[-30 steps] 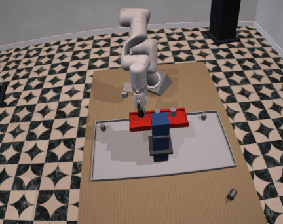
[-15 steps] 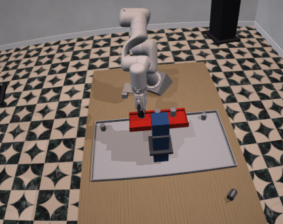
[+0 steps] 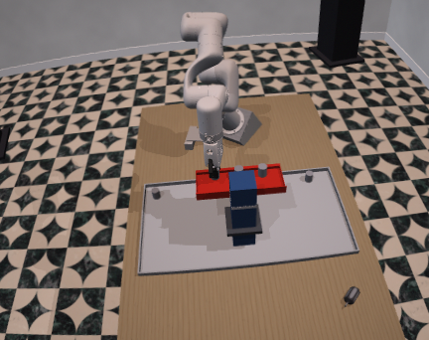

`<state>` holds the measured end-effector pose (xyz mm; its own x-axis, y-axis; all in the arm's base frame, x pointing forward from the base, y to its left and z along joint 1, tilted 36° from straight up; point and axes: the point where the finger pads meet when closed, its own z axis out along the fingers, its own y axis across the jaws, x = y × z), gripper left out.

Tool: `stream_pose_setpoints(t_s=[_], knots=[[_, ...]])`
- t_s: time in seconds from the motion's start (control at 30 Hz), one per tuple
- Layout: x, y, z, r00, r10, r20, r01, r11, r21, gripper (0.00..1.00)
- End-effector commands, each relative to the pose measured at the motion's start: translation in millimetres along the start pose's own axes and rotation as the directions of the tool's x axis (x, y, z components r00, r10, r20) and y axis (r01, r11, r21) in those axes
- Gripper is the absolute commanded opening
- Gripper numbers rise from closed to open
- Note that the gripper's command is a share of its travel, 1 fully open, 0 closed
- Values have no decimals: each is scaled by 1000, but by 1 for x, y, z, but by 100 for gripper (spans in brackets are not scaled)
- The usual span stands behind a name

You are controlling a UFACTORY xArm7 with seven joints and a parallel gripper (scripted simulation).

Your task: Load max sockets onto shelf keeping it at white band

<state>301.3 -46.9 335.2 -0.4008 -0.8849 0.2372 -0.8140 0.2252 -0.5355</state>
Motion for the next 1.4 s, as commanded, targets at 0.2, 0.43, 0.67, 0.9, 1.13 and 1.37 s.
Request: stream_pose_setpoints(t_s=[0.2,0.43,0.67,0.9,1.13,1.37], knots=[[0,-1,2,1000,0,1,0,1000,4,0],[0,-1,2,1000,0,1,0,1000,4,0],[0,-1,4,1000,0,1,0,1000,4,0],[0,-1,4,1000,0,1,0,1000,4,0],[0,-1,5,1000,0,1,0,1000,4,0],[0,-1,5,1000,0,1,0,1000,4,52]])
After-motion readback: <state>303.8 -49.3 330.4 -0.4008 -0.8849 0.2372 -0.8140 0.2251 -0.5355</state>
